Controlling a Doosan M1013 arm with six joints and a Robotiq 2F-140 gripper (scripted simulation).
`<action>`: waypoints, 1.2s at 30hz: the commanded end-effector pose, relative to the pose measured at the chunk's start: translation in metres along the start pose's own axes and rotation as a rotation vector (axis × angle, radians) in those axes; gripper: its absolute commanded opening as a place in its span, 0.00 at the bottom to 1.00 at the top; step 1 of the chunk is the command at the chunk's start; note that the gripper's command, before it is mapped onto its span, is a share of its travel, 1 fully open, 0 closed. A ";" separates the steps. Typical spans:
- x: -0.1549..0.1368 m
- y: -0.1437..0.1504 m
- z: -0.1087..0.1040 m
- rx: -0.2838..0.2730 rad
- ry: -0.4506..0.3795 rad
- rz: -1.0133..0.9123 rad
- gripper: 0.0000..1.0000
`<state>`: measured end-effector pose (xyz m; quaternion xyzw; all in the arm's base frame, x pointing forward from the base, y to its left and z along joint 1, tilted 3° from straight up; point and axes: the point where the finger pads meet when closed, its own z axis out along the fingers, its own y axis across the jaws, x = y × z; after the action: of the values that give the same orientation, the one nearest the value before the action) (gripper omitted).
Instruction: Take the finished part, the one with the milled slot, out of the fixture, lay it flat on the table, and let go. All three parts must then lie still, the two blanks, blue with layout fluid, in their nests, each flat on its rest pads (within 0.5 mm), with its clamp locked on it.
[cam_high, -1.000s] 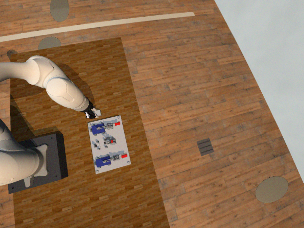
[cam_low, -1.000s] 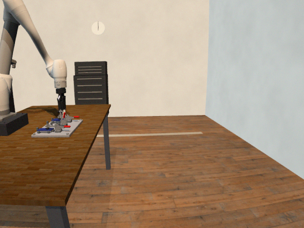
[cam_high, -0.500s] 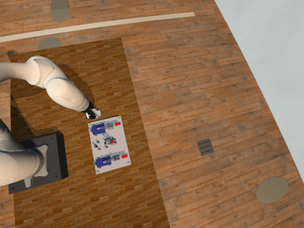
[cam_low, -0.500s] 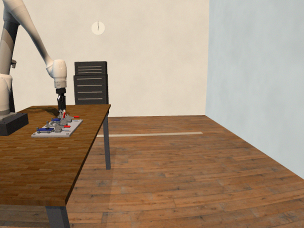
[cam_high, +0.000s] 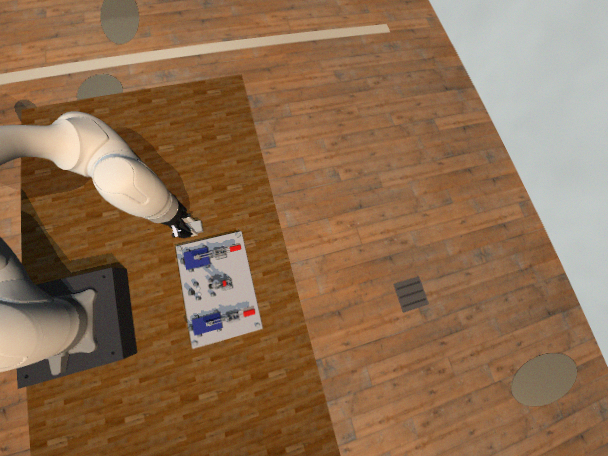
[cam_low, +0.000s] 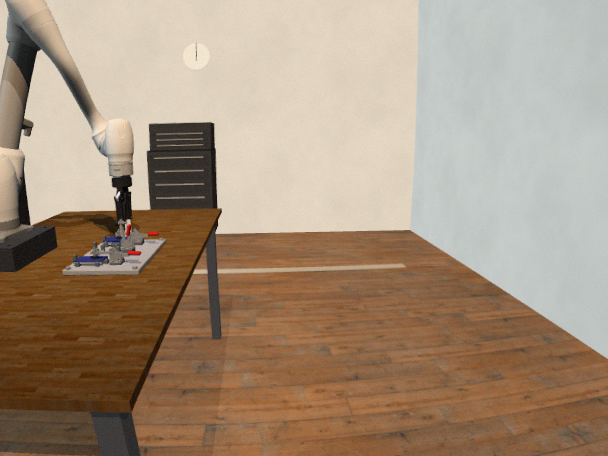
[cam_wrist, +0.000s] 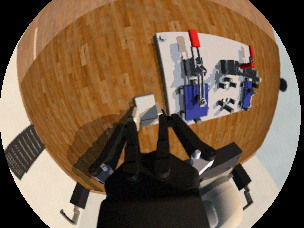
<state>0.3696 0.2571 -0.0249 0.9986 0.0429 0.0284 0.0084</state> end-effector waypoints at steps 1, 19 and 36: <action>-0.003 0.003 0.003 -0.004 -0.002 0.001 0.00; -0.003 0.003 0.008 -0.004 -0.002 0.001 0.00; -0.003 0.003 0.009 -0.004 -0.002 0.001 0.00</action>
<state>0.3701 0.2573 -0.0315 0.9987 0.0427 0.0283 0.0083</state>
